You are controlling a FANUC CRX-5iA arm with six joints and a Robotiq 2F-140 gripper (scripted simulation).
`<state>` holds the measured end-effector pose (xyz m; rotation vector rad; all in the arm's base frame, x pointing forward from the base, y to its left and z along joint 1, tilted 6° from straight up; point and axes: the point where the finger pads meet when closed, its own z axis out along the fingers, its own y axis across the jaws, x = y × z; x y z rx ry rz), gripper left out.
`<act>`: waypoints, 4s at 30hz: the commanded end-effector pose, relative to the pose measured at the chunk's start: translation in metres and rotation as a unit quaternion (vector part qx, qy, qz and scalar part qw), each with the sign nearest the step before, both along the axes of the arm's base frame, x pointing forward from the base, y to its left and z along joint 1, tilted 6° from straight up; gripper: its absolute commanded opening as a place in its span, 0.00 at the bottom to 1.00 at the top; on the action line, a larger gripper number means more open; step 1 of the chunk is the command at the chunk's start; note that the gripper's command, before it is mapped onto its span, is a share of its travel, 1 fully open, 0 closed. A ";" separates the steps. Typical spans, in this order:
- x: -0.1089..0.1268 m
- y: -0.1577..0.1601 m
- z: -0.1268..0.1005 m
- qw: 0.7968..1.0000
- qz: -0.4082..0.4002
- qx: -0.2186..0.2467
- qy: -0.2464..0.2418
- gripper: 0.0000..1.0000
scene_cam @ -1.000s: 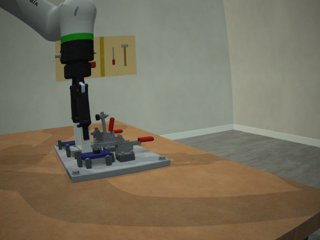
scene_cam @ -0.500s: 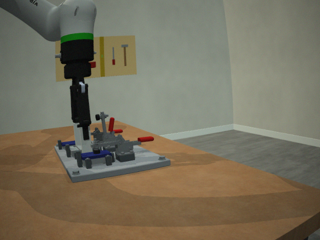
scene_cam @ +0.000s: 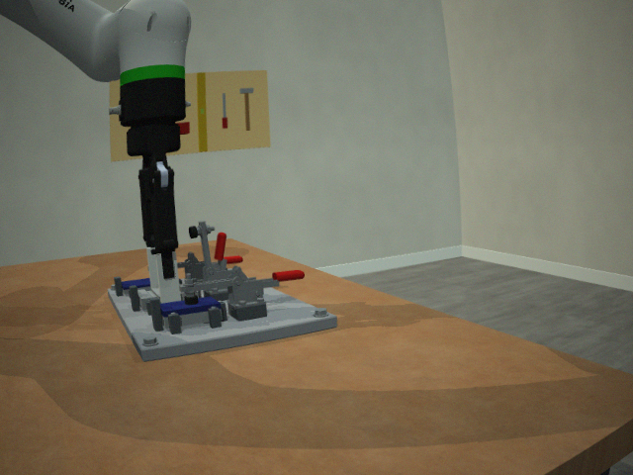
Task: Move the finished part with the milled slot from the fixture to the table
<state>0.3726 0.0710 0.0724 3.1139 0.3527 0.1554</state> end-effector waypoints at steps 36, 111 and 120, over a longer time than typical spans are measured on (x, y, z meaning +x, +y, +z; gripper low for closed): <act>0.000 0.000 0.000 1.000 0.000 0.000 0.000 0.00; -0.007 -0.001 0.044 1.000 0.000 0.000 0.000 0.00; -0.012 -0.002 0.062 1.000 0.000 0.000 0.000 0.00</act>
